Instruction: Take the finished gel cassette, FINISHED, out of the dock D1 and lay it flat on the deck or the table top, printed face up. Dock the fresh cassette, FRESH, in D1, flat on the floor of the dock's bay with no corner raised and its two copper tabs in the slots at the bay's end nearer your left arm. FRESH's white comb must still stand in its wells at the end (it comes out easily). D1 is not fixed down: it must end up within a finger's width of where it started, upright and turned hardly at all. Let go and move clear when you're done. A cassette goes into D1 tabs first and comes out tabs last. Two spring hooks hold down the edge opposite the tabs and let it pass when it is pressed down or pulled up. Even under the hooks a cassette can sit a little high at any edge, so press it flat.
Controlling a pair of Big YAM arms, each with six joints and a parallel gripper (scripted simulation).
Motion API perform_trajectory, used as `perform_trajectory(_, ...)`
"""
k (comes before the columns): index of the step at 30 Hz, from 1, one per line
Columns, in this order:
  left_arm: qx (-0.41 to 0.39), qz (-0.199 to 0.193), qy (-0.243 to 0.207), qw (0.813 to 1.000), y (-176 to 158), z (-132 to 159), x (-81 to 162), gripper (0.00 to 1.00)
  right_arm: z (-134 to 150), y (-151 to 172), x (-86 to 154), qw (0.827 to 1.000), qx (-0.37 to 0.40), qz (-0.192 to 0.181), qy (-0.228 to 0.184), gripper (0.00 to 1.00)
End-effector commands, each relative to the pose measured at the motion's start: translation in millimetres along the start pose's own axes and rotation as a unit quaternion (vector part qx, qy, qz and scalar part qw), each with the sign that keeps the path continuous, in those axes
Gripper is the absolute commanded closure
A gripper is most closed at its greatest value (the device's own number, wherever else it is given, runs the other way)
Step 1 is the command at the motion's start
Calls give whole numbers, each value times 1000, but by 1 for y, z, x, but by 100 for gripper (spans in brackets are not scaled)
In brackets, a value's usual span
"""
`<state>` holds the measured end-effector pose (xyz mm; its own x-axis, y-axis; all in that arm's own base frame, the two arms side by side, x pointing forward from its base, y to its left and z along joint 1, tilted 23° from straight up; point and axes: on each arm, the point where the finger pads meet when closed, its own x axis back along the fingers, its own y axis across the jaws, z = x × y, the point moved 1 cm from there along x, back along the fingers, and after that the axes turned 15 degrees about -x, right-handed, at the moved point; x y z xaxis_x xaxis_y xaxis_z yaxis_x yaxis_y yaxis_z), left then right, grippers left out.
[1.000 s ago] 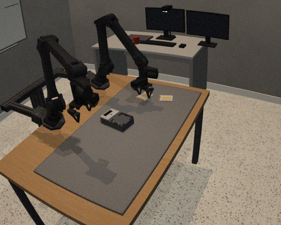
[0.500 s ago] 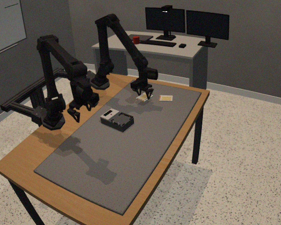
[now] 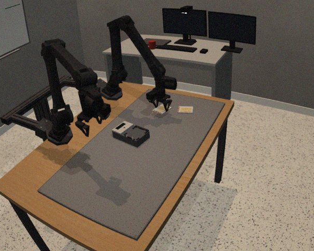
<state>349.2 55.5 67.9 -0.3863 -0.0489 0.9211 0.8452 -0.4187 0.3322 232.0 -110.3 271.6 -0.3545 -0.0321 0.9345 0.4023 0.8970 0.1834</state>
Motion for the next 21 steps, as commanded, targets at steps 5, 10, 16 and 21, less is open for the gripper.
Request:
perform_trajectory(5,3,7,-3,1000,-5,2,-8,100,-19,1,25,1000,-5,3,-24,0)
perform_trajectory(10,3,7,-3,1000,-5,2,-8,100,-19,1,25,1000,-5,3,-24,0)
perform_trajectory(16,4,7,-3,1000,-5,2,-15,100,-19,1,25,1000,-5,3,-24,0)
perform_trajectory(21,4,7,-3,1000,-5,2,-16,100,-19,1,25,1000,-5,3,-24,0)
